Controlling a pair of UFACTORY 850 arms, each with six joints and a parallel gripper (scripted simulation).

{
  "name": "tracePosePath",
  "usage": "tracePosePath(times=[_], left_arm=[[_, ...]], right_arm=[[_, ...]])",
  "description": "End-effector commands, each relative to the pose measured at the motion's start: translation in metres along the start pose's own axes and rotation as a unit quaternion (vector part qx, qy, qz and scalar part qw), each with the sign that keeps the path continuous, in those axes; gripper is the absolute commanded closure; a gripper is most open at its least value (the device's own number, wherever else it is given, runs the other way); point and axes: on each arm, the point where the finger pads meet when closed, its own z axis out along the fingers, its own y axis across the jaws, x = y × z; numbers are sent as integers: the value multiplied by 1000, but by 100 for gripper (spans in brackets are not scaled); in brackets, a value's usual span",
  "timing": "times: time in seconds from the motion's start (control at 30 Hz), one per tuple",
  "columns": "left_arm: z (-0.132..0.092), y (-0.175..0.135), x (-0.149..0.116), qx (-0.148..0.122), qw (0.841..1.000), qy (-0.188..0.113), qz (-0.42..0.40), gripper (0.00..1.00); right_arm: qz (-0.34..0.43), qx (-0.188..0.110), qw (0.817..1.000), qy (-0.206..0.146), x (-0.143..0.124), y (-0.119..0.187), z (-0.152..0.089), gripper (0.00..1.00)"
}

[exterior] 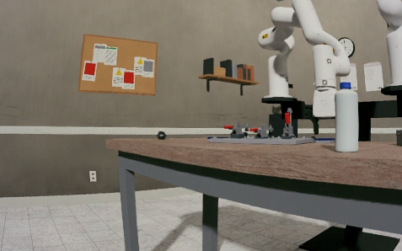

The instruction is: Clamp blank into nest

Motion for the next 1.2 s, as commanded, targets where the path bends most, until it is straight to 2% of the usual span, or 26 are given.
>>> tracePosePath(times=[0.0, 0.37, 0.63, 1.17], left_arm=[[-1, 0, 0, 0, 1000, 1, 0, 0], [-1, 0, 0, 0, 1000, 1, 0, 0], [-1, 0, 0, 0, 1000, 1, 0, 0], [-1, 0, 0, 0, 1000, 1, 0, 0]], right_arm=[[0, -1, 1000, -1, -1, 1, -13, 5], [0, -1, 1000, -1, -1, 1, -57, 5], [0, -1, 1000, -1, -1, 1, -75, 5], [0, -1, 1000, -1, -1, 1, -83, 5]])
